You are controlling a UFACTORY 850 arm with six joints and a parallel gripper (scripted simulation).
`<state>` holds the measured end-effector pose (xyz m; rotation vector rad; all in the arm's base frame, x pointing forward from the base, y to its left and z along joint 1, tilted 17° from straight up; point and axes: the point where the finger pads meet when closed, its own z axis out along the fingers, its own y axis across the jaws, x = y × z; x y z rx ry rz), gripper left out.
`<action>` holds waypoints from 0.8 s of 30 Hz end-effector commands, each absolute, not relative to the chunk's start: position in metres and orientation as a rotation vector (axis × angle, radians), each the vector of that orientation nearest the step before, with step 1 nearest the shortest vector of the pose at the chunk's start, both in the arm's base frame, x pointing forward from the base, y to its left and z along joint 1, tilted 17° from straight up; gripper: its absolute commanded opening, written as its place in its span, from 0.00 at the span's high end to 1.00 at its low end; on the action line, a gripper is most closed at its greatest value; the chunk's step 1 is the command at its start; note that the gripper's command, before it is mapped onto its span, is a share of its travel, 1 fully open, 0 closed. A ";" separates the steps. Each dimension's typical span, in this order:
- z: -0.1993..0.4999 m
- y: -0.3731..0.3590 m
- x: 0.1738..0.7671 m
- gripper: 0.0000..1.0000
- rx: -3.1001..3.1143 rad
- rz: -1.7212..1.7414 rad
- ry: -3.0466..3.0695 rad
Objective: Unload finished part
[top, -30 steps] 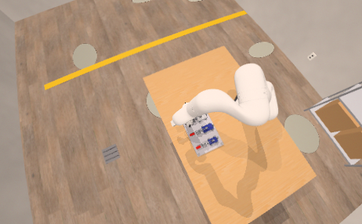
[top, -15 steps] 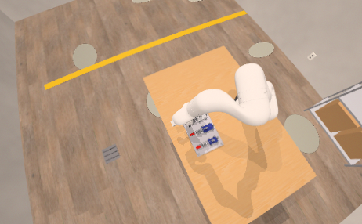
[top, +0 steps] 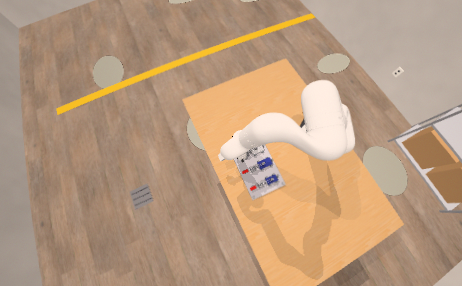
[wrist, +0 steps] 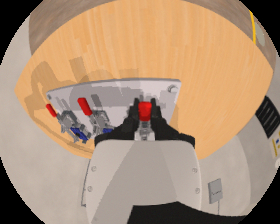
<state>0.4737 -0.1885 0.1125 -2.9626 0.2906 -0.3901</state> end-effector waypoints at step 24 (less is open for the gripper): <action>0.127 -0.188 0.456 1.00 -2.963 -0.392 0.291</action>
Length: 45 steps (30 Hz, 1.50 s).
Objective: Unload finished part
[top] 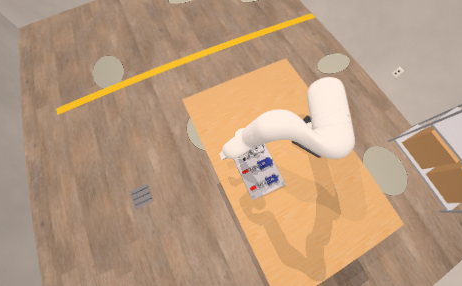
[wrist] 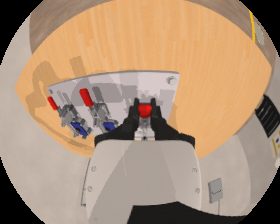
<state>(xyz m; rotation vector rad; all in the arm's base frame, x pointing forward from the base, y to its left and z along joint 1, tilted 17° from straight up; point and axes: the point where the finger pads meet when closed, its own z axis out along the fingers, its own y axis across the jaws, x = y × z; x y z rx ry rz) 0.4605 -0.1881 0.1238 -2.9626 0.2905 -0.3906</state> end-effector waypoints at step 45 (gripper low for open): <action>0.129 -0.183 0.426 1.00 -2.963 -0.392 0.291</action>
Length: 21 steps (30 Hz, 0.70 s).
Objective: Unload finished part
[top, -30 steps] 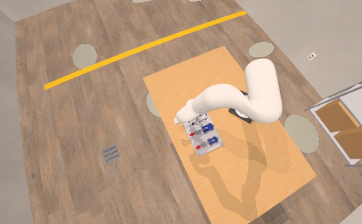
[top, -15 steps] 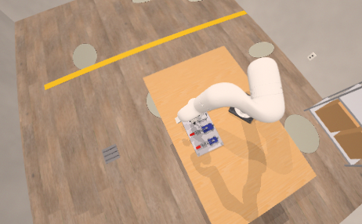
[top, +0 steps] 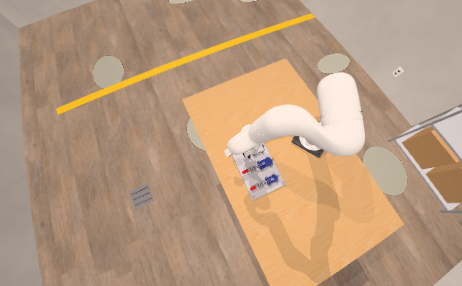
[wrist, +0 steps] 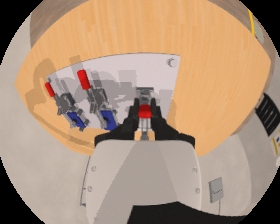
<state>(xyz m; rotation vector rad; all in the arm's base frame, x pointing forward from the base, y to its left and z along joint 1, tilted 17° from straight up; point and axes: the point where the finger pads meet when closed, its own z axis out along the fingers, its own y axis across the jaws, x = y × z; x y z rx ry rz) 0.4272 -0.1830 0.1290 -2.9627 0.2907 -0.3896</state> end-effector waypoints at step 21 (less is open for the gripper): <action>0.128 -0.182 0.423 1.00 -2.963 -0.392 0.291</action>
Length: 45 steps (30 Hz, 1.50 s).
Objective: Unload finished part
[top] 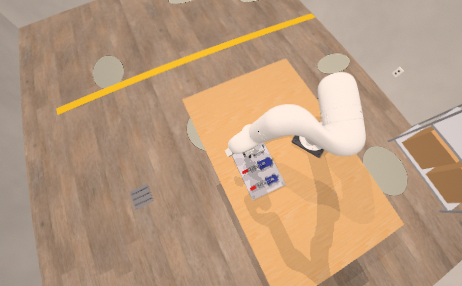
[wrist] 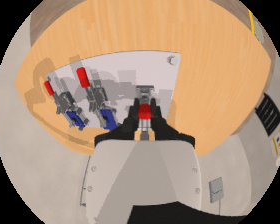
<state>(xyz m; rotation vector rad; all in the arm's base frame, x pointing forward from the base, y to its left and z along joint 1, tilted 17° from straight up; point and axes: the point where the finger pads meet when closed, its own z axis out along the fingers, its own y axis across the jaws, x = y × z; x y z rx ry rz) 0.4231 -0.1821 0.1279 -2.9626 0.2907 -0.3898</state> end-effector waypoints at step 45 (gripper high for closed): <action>0.127 -0.181 0.419 1.00 -2.963 -0.392 0.291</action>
